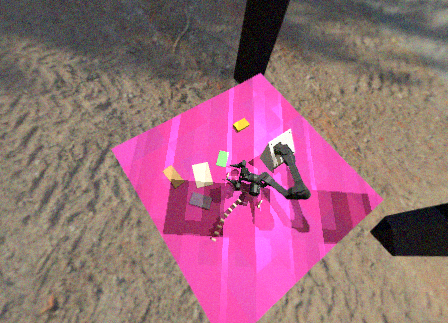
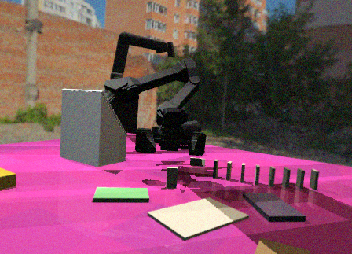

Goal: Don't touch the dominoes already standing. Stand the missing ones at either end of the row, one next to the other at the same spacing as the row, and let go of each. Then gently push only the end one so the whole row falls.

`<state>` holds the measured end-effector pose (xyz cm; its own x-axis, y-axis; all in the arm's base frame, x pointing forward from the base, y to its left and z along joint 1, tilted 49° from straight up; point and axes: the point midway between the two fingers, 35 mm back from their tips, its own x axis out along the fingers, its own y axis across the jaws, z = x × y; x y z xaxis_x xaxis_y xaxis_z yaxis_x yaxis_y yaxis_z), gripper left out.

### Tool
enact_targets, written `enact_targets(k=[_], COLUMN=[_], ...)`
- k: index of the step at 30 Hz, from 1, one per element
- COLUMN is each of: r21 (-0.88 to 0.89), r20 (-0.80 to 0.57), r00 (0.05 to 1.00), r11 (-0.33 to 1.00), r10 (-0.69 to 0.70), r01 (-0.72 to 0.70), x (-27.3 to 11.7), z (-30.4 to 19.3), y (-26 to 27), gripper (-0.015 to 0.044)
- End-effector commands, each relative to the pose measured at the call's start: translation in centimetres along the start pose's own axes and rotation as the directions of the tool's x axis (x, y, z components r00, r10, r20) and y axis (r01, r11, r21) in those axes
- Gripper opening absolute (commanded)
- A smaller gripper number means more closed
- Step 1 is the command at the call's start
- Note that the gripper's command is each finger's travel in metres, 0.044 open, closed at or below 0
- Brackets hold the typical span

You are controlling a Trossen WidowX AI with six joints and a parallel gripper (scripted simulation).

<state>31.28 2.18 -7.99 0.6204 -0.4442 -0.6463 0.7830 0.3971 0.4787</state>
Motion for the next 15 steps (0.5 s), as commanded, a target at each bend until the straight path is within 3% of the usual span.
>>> enact_targets(k=[1, 8, 12, 15], r21=[-0.042, -0.264, -0.325, -0.291], r20=[-0.048, -0.398, -0.662, -0.835], r00=[0.998, 0.875, 0.665, 0.462], r11=[0.998, 0.948, 0.932, 0.953], r10=[-0.051, -0.274, -0.344, -0.298], r01=[0.049, 0.177, 0.158, 0.090], x=[0.9, 4.9, 5.3, 4.4], z=[0.7, 0.4, 0.7, 1.3], y=[-0.5, -2.2, -2.9, -2.7], gripper=[0.0440, 0.0440, 0.0440, 0.0440])
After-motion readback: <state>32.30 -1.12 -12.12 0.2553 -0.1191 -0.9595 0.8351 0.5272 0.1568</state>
